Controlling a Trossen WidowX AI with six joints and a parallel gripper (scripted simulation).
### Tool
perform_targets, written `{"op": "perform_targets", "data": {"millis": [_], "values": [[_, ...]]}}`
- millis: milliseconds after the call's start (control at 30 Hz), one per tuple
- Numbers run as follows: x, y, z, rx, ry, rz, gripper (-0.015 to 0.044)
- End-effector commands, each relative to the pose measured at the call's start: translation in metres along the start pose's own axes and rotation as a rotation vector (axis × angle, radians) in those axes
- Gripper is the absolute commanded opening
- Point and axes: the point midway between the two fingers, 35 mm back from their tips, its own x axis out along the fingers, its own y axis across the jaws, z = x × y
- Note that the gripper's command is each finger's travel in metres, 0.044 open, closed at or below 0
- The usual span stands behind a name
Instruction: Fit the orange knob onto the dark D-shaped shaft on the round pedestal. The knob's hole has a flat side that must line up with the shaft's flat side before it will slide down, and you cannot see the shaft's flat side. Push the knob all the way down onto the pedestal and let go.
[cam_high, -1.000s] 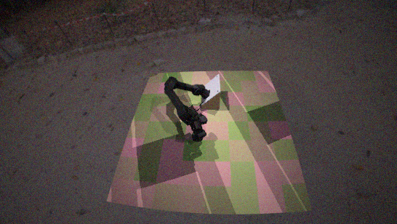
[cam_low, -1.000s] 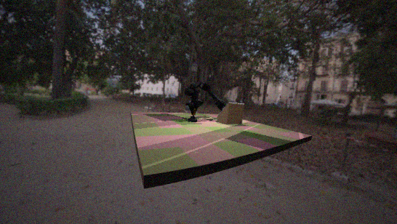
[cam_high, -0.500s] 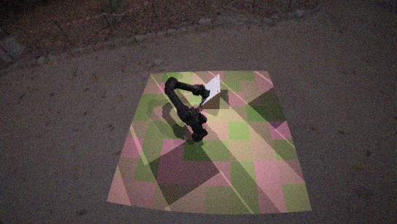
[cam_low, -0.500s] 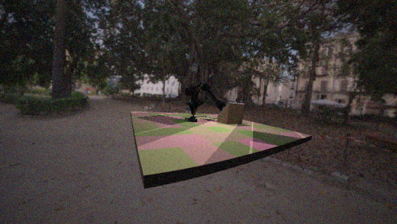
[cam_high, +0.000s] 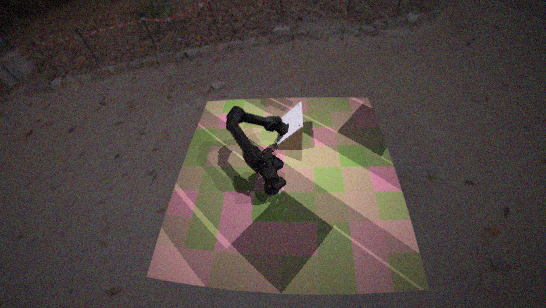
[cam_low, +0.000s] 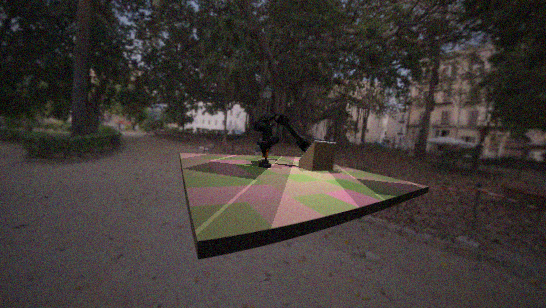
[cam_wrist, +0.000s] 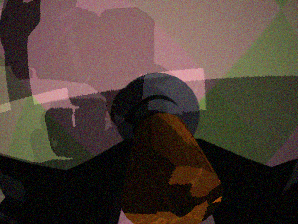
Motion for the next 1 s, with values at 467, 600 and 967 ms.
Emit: {"op": "perform_targets", "data": {"millis": [467,600,967], "values": [[0.0001,-0.0004,0.0034,-0.002,0.004,-0.007,0.0000],[0.0002,0.0010,0.0055,-0.002,0.004,-0.007,0.0000],[0.0020,0.0008,0.0039,-0.002,0.004,-0.007,0.0000]]}}
